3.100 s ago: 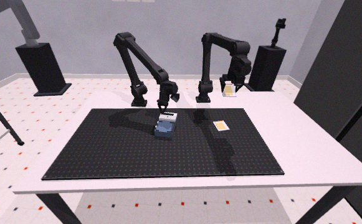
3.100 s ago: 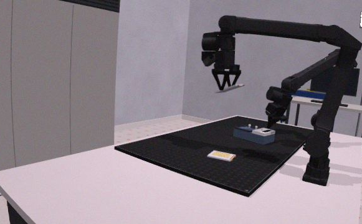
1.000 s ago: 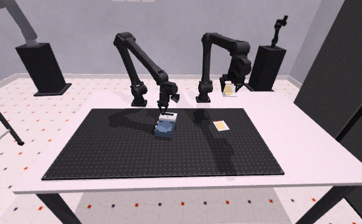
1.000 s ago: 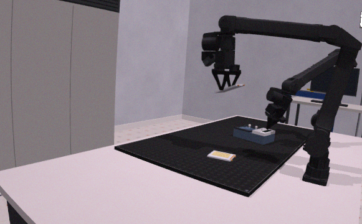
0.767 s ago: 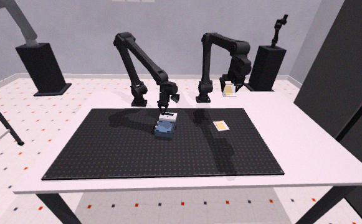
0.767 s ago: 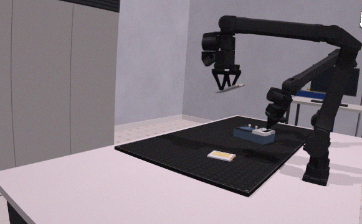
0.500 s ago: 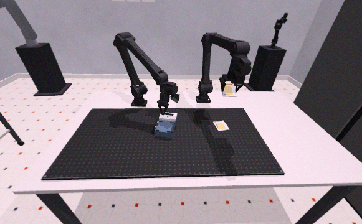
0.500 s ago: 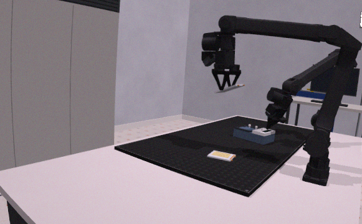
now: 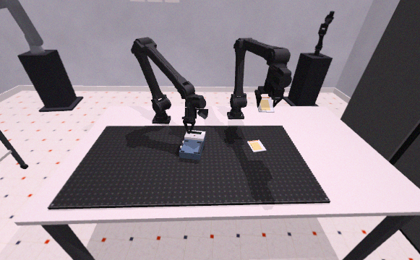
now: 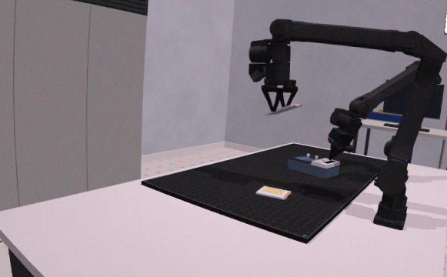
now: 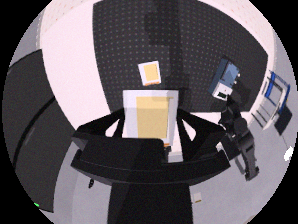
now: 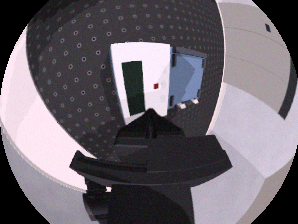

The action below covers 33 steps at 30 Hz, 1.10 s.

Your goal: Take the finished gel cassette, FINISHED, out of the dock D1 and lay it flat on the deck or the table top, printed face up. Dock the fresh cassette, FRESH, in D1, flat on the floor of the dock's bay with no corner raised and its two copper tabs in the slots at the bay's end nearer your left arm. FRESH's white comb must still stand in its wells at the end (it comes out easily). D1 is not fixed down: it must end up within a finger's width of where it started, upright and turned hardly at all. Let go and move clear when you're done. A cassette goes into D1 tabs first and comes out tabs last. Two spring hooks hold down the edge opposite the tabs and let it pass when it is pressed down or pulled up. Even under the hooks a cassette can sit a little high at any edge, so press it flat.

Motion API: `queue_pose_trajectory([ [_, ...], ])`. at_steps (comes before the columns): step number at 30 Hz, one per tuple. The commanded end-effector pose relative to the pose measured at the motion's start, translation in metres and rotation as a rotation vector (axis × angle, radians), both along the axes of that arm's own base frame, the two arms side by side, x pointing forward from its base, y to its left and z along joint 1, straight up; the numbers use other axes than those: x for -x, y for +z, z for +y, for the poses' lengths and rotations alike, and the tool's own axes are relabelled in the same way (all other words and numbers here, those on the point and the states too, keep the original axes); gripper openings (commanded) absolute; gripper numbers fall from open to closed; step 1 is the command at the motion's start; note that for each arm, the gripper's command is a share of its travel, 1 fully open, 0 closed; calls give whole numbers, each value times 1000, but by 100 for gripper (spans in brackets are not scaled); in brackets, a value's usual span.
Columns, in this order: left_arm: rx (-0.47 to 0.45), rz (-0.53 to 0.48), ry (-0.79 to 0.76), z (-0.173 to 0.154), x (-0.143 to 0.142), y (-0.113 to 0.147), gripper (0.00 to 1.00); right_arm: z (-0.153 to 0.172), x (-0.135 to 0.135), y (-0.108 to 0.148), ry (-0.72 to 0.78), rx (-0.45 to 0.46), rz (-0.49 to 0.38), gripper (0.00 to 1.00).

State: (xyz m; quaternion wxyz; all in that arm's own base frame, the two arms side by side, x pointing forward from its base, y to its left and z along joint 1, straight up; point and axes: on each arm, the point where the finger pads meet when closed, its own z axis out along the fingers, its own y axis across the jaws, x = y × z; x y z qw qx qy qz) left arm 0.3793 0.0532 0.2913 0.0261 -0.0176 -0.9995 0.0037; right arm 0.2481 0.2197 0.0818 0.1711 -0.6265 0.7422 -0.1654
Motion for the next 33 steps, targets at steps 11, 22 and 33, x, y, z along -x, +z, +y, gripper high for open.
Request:
queue_pose_trajectory([
  [11,-5,-60,-2,3,-9,30,0,-15,19,-34,1,45,57,0],
  [22,-5,-60,-2,3,-9,30,0,-17,21,-38,1,45,57,0],
  [33,-5,-60,-2,3,-9,30,0,-19,23,-42,1,45,57,0],
])
